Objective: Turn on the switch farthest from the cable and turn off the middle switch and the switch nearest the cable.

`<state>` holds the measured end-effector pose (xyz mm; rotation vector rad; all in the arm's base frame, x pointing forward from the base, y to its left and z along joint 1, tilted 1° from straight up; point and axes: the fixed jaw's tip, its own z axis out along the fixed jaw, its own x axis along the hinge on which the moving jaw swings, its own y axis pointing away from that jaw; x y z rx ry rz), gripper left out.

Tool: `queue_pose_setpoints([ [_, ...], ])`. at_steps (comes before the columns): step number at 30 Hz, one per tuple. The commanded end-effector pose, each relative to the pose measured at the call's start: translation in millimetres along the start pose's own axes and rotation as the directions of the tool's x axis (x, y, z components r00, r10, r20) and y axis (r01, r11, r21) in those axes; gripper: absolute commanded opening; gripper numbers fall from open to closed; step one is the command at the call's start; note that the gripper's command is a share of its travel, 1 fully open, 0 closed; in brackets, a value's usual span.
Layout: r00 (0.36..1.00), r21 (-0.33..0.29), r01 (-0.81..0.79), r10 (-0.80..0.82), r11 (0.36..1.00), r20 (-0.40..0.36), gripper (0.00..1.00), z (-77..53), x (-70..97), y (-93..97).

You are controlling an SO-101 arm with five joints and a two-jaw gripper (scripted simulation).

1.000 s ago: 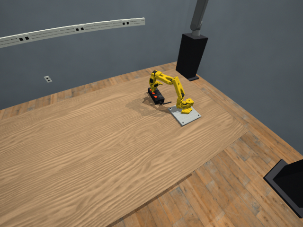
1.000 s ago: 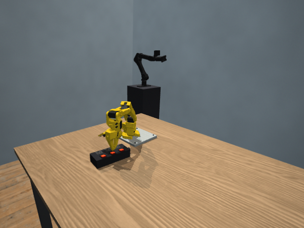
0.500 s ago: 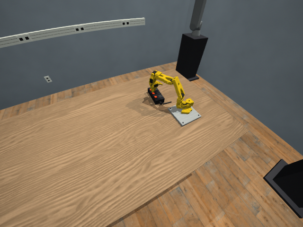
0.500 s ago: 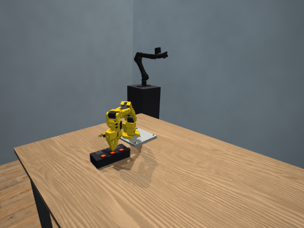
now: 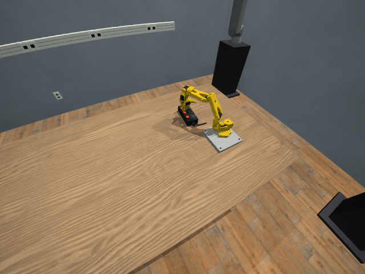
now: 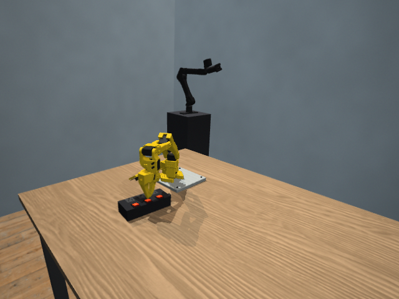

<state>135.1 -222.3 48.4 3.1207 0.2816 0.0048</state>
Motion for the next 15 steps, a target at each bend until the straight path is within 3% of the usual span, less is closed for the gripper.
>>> queue_pose_setpoints([
  [1,1.0,0.009,0.001,-0.001,1.0,0.002,0.0,4.2,-2.2,-0.7],
  [15,1.0,0.009,0.001,-0.001,1.0,0.002,0.0,7.6,-2.5,-1.4],
])
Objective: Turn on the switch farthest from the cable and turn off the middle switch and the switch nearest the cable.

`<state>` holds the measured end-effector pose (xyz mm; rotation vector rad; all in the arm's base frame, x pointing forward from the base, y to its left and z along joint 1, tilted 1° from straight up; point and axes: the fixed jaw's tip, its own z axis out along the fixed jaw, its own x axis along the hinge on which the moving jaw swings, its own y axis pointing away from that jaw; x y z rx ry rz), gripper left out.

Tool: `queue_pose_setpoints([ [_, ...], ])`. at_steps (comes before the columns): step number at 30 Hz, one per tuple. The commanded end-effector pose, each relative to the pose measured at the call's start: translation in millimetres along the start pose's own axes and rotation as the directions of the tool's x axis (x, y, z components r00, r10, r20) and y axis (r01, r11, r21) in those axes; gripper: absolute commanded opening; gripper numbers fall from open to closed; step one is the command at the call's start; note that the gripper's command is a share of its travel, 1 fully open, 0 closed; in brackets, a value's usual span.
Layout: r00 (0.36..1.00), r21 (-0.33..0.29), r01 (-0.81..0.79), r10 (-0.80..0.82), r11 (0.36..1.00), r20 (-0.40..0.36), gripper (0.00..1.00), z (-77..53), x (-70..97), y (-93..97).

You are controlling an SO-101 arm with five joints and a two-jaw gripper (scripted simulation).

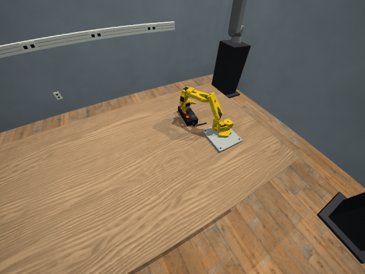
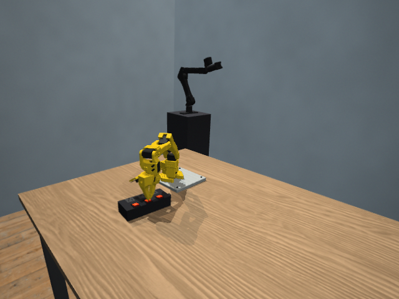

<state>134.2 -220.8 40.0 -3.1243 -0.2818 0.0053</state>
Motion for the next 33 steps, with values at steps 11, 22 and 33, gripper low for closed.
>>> queue_pose_setpoints([
  [11,1.0,-0.005,0.001,-0.001,1.0,-0.003,0.0,-4.6,-1.3,1.4],
  [22,1.0,-0.005,0.001,-0.001,1.0,-0.003,0.0,1.1,-1.7,0.6],
  [33,1.0,-0.005,0.001,-0.001,1.0,-0.003,0.0,5.5,-2.1,-0.4],
])
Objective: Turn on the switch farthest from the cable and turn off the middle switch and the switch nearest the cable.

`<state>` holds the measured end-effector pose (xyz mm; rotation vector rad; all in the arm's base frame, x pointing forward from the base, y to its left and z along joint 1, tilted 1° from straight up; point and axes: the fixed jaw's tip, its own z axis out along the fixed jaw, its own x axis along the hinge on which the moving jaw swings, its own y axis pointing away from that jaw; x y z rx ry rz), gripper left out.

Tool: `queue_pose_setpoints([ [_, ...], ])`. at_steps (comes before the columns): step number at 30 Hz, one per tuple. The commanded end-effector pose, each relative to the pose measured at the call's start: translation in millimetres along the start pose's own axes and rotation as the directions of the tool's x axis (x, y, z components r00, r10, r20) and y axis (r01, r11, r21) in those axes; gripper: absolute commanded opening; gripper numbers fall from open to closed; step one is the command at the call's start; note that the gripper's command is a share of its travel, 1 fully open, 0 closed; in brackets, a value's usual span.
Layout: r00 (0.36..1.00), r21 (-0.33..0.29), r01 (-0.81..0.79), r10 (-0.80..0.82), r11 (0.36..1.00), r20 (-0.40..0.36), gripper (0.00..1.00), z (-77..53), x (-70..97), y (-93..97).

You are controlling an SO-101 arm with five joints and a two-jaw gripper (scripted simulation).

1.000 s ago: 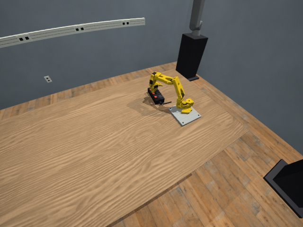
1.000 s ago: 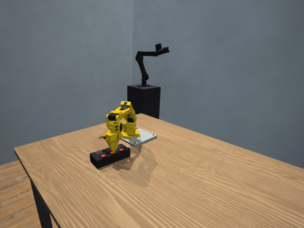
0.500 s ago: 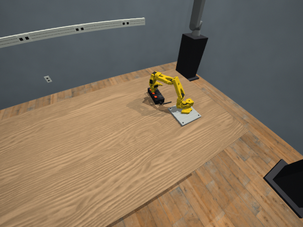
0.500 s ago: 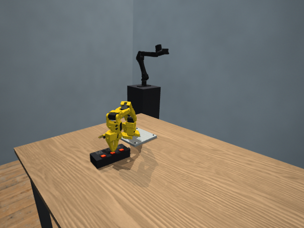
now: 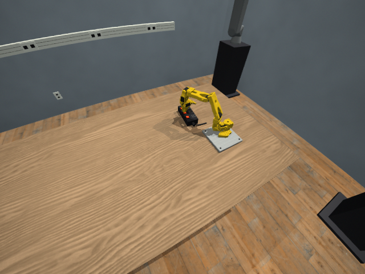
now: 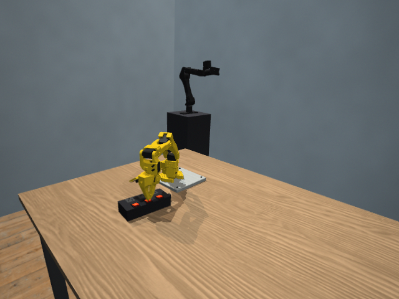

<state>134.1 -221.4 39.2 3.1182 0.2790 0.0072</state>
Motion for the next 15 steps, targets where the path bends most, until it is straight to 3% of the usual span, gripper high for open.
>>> queue_pose_setpoints([
  [1,1.0,0.012,0.002,-0.002,1.0,0.004,0.0,4.8,-2.0,-1.1],
  [15,1.0,0.012,0.003,-0.003,1.0,0.004,0.0,8.6,-2.4,-2.4],
])
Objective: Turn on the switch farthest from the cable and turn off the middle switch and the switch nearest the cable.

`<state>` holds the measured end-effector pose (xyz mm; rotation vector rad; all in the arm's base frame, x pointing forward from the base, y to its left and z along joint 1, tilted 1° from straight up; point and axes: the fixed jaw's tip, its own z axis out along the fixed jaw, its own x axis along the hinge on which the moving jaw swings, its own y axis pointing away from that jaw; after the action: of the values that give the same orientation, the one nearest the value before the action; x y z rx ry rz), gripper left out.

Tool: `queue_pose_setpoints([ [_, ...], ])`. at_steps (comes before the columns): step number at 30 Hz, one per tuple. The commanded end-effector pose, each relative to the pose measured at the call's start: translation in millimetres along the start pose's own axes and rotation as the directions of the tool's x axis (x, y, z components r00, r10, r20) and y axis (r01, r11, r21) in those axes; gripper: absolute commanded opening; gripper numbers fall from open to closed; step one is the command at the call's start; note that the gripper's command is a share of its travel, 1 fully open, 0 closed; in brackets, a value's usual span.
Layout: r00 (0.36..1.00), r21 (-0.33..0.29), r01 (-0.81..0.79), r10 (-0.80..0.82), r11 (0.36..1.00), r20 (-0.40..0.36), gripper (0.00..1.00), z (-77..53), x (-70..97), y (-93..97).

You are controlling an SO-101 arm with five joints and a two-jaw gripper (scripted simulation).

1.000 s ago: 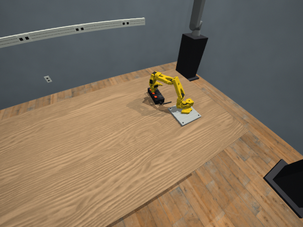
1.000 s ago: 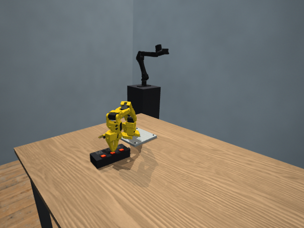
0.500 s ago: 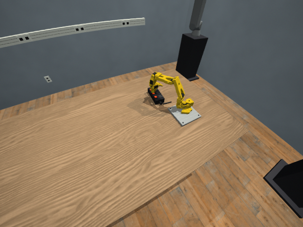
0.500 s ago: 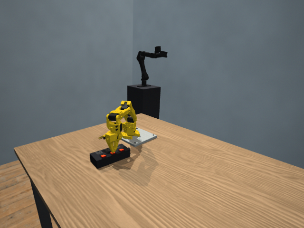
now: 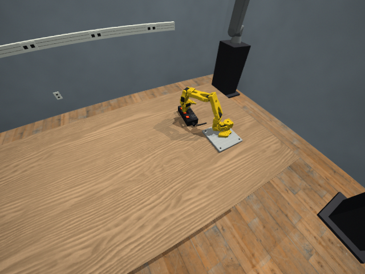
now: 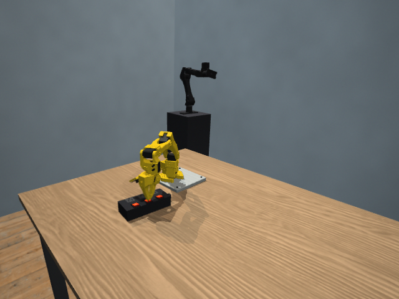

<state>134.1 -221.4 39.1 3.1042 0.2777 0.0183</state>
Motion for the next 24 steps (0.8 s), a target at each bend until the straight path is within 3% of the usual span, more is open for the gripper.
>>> queue_pose_setpoints([
  [1,1.0,0.026,0.003,-0.003,1.0,0.01,0.0,8.5,-2.4,-2.5],
  [24,1.0,0.026,0.004,-0.004,1.0,0.009,0.0,14.2,-2.9,-4.5],
])
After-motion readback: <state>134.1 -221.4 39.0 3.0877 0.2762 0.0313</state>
